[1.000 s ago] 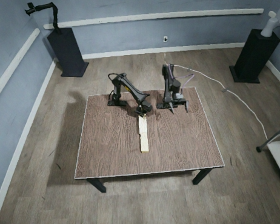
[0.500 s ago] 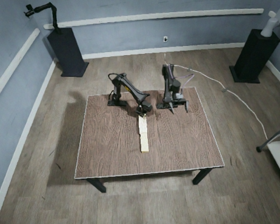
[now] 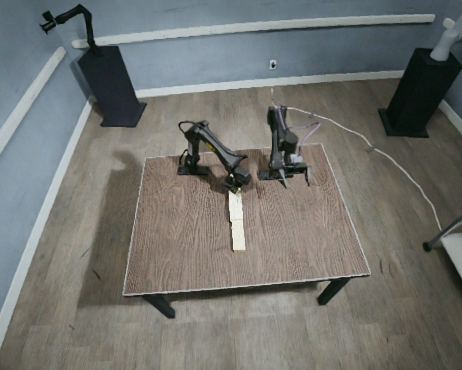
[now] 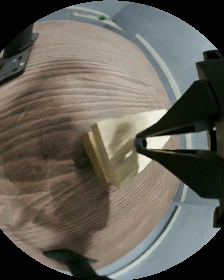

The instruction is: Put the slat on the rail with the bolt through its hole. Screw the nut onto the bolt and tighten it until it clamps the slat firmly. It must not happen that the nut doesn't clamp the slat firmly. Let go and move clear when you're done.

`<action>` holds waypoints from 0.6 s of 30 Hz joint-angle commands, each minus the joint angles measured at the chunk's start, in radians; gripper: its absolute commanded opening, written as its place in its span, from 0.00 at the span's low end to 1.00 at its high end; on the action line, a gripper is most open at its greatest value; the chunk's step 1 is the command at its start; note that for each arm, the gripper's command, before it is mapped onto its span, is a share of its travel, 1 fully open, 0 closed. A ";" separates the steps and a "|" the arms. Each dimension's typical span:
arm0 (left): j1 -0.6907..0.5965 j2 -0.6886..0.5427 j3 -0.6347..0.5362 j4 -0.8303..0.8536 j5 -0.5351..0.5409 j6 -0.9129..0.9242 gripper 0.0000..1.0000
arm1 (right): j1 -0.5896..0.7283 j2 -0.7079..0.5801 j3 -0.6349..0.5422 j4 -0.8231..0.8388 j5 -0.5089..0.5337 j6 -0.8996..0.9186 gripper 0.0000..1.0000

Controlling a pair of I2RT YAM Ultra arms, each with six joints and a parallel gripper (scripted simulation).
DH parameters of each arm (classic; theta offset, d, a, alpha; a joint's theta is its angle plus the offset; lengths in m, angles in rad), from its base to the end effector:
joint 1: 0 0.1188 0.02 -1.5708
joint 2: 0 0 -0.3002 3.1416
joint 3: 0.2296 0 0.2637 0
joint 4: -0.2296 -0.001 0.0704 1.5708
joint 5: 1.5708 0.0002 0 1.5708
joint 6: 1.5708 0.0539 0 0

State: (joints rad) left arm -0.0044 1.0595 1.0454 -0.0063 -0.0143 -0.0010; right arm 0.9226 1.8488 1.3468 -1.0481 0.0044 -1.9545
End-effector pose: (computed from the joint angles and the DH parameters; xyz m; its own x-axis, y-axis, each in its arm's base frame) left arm 0.2550 0.0006 0.4343 -0.0204 -0.0009 -0.9998 -0.0099 1.0000 -0.0007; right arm 0.2160 0.2864 0.2123 0.9651 -0.2616 0.0118 -0.2613 -0.9651 -0.0175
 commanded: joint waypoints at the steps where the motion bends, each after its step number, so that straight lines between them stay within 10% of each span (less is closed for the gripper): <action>1: 0.004 -0.015 0.007 0.011 0.014 0.001 1.00 | 0.011 0.003 -0.026 0.019 -0.013 0.012 0.12; 18: 0.004 -0.015 0.007 0.011 0.014 0.001 1.00 | 0.010 0.005 -0.024 0.016 -0.014 0.236 0.12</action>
State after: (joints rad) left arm -0.0044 1.0595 1.0454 -0.0063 -0.0143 -0.0010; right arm 0.9226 1.8492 1.3472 -1.0470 0.0032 -1.7927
